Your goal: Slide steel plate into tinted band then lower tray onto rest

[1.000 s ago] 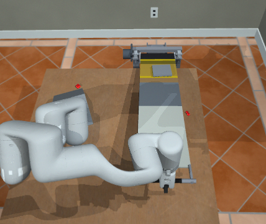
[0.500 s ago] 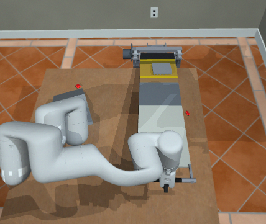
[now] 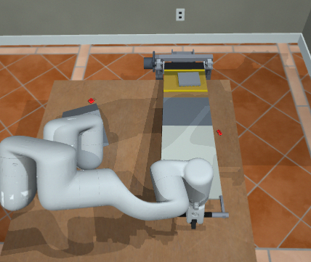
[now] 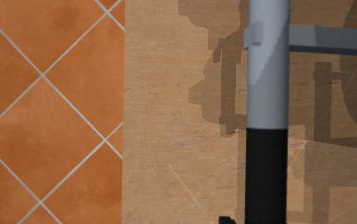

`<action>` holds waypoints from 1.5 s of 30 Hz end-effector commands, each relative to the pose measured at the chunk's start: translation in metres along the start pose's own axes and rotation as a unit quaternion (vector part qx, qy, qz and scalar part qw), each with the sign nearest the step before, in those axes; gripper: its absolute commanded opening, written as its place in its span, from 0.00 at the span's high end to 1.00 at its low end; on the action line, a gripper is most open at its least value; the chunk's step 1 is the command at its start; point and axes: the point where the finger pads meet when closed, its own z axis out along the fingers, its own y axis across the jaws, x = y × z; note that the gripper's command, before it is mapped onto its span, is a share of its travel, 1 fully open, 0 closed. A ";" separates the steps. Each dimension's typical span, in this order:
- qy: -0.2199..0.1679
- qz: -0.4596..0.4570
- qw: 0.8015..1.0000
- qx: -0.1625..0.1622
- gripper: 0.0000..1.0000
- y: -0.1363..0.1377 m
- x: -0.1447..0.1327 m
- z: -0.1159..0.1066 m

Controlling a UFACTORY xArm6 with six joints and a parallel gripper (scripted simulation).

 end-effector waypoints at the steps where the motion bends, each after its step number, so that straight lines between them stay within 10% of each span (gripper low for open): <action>1: -0.002 0.001 1.000 0.000 1.00 -0.003 -0.001 0.011; 21: -0.002 0.001 1.000 0.000 1.00 -0.018 -0.002 0.149; 45: -0.002 0.001 1.000 0.000 1.00 -0.018 -0.002 0.159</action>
